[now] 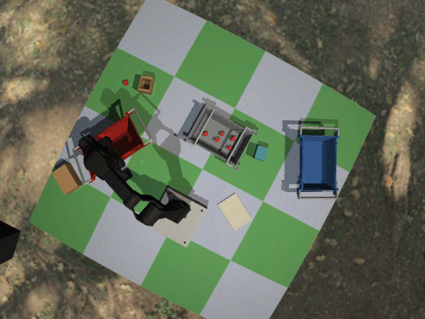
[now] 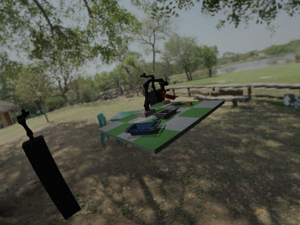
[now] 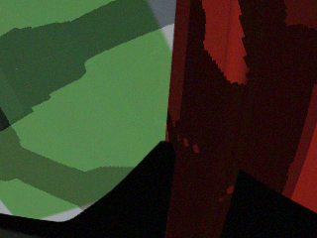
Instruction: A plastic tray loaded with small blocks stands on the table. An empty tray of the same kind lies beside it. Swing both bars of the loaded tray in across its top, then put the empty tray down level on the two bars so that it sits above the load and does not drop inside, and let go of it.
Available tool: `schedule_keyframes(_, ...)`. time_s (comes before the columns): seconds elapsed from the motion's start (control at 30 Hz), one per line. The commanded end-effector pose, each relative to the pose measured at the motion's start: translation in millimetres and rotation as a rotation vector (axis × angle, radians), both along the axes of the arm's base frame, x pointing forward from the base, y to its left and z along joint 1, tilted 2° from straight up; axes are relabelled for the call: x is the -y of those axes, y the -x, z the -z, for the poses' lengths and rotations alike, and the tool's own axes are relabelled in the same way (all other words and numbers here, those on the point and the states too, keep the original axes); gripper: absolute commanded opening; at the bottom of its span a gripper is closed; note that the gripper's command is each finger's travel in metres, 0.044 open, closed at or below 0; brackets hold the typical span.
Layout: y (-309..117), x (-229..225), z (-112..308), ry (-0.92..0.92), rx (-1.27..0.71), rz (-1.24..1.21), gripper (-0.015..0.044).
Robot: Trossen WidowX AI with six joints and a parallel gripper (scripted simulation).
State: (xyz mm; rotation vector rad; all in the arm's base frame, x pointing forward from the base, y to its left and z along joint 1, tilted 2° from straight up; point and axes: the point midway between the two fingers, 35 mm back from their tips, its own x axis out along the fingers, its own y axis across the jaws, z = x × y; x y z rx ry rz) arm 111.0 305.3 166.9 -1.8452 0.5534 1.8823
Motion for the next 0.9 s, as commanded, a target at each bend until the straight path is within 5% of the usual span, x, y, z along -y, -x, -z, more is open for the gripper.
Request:
schedule_keyframes(0.0,-1.1,-2.2,-5.9,-0.021,0.008,-0.005,0.0000)
schedule_keyframes(0.87,-35.3,12.2,-5.0,-0.018,0.009,0.087,0.0000)
